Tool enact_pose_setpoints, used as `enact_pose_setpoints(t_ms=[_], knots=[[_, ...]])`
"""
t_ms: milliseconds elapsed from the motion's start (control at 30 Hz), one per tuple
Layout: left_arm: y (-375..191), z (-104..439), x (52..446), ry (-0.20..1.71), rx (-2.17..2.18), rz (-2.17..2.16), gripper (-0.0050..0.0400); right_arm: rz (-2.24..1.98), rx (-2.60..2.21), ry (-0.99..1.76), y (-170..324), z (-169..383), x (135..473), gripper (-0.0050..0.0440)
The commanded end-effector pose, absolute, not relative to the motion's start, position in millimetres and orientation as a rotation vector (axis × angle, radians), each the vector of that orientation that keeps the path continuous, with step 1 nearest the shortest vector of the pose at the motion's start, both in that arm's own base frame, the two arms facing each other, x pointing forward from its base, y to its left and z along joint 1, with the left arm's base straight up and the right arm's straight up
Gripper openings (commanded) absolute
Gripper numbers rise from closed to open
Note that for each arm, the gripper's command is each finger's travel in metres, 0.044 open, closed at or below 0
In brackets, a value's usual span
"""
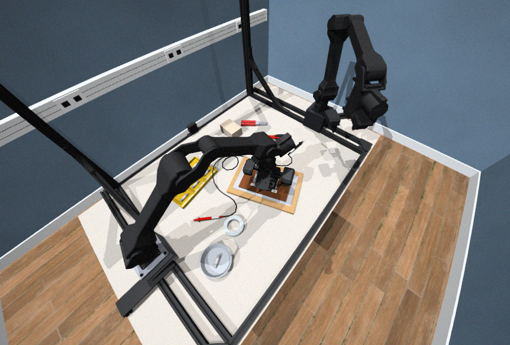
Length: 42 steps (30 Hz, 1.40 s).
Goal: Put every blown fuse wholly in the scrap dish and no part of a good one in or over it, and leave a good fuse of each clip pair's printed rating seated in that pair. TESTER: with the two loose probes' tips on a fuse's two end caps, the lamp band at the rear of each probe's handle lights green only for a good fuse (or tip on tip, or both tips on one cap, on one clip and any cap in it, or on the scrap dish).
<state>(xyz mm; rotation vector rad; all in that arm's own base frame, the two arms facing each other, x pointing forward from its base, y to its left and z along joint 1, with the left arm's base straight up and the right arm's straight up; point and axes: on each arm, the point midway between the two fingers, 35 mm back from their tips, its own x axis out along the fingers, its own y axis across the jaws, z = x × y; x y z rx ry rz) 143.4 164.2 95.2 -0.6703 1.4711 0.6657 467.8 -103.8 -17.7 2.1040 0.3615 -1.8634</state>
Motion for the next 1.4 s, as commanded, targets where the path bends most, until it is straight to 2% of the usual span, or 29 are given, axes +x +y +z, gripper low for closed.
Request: enact_pose_setpoints(t_ms=[0,1367], knots=[[167.7,100.9,145.8,1.45,-0.661,0.672,0.04,-2.009,2.011,0.384,-108.4,-63.5,440.1,-0.005],[167.7,100.9,145.8,1.45,-0.661,0.672,0.04,-2.01,2.012,0.382,-107.6,-67.1,440.1,-0.005]])
